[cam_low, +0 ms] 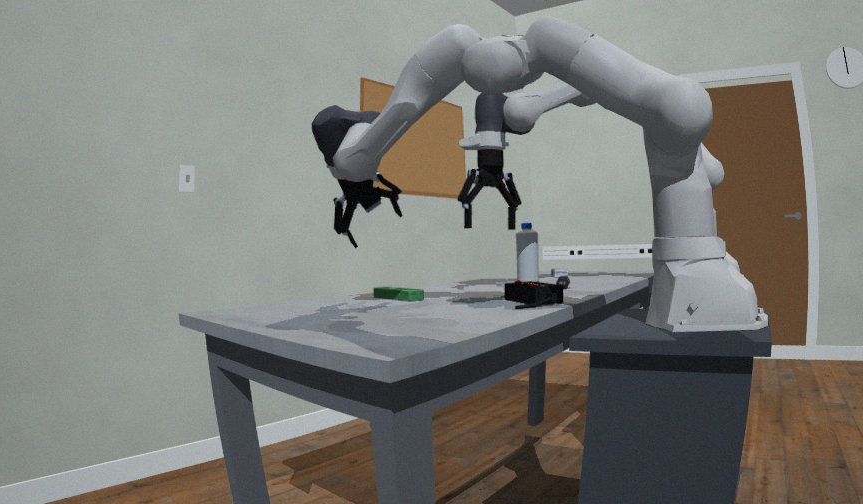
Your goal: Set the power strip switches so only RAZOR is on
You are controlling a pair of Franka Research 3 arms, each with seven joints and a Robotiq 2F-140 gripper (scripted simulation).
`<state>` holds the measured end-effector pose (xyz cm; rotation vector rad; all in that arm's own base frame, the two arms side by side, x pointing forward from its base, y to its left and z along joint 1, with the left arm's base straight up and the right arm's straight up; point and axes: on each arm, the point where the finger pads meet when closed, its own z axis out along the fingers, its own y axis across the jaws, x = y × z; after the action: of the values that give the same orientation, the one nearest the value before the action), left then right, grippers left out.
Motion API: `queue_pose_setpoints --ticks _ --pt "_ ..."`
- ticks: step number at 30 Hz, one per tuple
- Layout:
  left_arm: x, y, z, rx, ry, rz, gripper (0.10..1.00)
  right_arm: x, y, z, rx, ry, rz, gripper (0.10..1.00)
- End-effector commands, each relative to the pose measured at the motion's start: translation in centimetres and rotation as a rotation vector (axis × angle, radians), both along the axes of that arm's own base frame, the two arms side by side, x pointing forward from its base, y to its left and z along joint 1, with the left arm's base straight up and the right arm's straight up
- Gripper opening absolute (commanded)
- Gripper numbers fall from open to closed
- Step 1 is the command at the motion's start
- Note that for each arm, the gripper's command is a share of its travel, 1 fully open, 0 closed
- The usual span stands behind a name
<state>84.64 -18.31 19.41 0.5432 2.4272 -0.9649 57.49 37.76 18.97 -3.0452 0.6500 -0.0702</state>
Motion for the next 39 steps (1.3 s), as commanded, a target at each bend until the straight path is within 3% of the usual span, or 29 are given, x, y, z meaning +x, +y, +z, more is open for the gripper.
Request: queue_pose_setpoints --ticks 1,18,21,32,34,39 --pt "0.0 0.0 0.0 0.000 0.000 0.000 1.000 0.0 0.0 0.0 0.000 0.000 0.000 1.000" --pt "0.0 0.0 0.0 0.000 0.000 0.000 1.000 -0.2 0.2 -0.1 0.000 0.001 -0.002 1.000" --pt "0.0 0.0 0.0 0.000 0.001 0.001 1.000 -4.9 5.0 -1.7 0.000 0.018 -0.057 1.000" --pt "0.0 2.1 0.3 0.003 0.037 0.046 1.000 -9.6 8.8 -3.2 -0.003 0.033 -0.107 1.000" --pt "0.0 2.1 0.3 0.003 0.037 0.046 1.000 -9.6 8.8 -3.2 -0.003 0.033 -0.107 1.000" --pt "0.0 4.7 0.6 0.006 0.081 0.102 1.000 -12.6 10.9 -4.1 -0.006 0.041 -0.135 1.000"
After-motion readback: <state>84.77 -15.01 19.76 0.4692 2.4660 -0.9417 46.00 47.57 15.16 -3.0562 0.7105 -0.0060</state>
